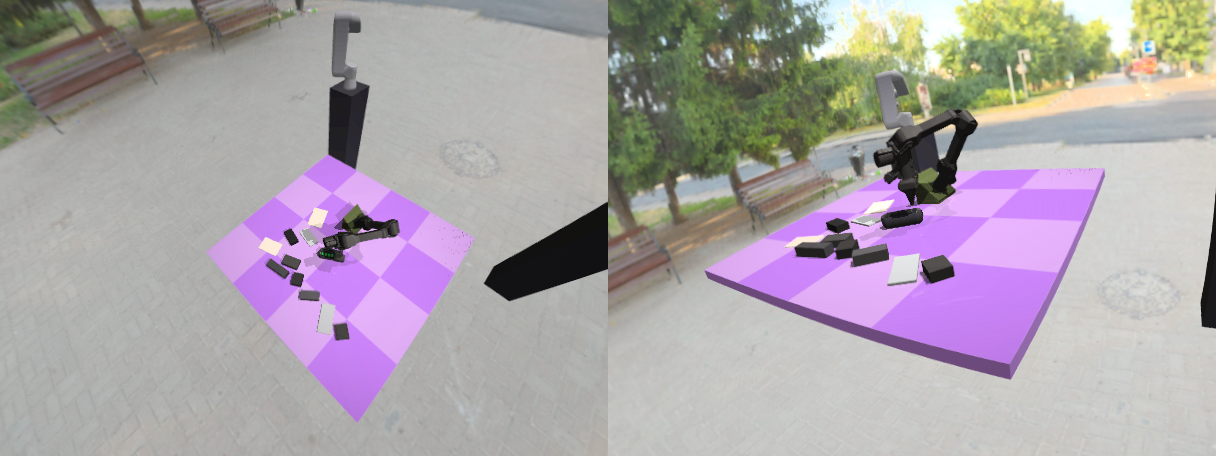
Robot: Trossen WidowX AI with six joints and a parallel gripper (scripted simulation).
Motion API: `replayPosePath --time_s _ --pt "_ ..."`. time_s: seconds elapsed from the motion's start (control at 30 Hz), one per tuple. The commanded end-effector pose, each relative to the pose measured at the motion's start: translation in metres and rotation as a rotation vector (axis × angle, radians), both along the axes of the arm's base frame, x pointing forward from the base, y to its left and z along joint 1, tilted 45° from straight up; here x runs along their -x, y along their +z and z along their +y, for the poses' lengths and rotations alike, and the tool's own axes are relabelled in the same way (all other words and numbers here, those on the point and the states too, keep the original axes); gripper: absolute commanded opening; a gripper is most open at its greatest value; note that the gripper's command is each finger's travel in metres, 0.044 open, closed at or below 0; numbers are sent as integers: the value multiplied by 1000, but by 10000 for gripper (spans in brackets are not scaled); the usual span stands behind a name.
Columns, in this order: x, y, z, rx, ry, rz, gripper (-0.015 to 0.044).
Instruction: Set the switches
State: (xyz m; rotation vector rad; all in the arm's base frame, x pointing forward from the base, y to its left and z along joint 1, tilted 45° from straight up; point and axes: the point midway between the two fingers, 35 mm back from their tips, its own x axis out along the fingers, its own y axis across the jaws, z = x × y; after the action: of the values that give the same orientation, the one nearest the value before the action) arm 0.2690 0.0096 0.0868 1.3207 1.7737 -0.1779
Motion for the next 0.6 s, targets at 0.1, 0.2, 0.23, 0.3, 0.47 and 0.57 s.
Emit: replayPosePath --time_s 0.1,0.2,0.23,0.3,0.47,0.57 --pt "0 -7 8 -3 -3 3 440" --pt "0 -11 11 -3 -3 3 440" --pt "0 -12 12 -3 -4 3 440" --pt "0 -14 15 -3 -4 3 440" --pt "1 -20 20 -3 -4 2 440" --pt "1 -24 24 -4 -3 2 440"
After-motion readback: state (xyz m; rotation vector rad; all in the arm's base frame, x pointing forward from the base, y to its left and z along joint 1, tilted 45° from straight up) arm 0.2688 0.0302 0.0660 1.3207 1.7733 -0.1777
